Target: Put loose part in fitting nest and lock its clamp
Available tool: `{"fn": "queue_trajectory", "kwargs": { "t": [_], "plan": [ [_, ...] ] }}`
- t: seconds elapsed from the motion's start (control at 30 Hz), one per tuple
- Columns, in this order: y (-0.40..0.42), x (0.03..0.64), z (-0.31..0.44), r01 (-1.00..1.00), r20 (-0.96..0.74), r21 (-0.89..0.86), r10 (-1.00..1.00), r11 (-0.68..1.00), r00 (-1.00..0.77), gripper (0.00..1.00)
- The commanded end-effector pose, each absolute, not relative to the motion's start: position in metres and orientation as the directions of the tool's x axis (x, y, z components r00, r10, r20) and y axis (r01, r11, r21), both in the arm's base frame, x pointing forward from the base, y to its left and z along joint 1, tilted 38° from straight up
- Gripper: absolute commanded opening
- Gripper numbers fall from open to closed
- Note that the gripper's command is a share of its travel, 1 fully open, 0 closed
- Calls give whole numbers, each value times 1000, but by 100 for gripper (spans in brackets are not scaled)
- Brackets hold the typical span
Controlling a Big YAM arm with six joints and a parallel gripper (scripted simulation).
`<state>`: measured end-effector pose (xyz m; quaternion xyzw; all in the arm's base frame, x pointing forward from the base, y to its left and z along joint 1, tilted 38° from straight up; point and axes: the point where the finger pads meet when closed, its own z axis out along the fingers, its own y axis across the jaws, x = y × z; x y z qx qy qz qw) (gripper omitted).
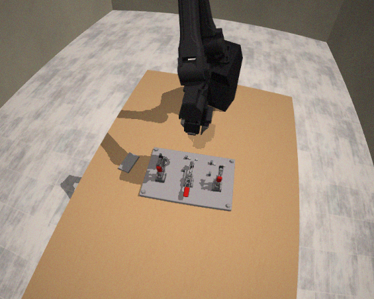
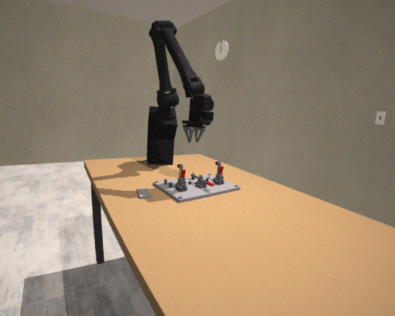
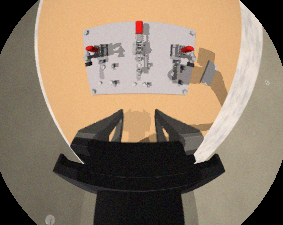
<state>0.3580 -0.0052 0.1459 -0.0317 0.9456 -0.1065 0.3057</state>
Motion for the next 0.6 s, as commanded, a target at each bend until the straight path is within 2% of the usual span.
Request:
{"fn": "queue_trajectory", "kwargs": {
  "t": [0.0,0.57],
  "plan": [
    [-2,377,164,19,-609,-213,-118,977,-784,45],
    [-1,381,167,17,-610,-212,-118,977,-784,45]
  ]
}}
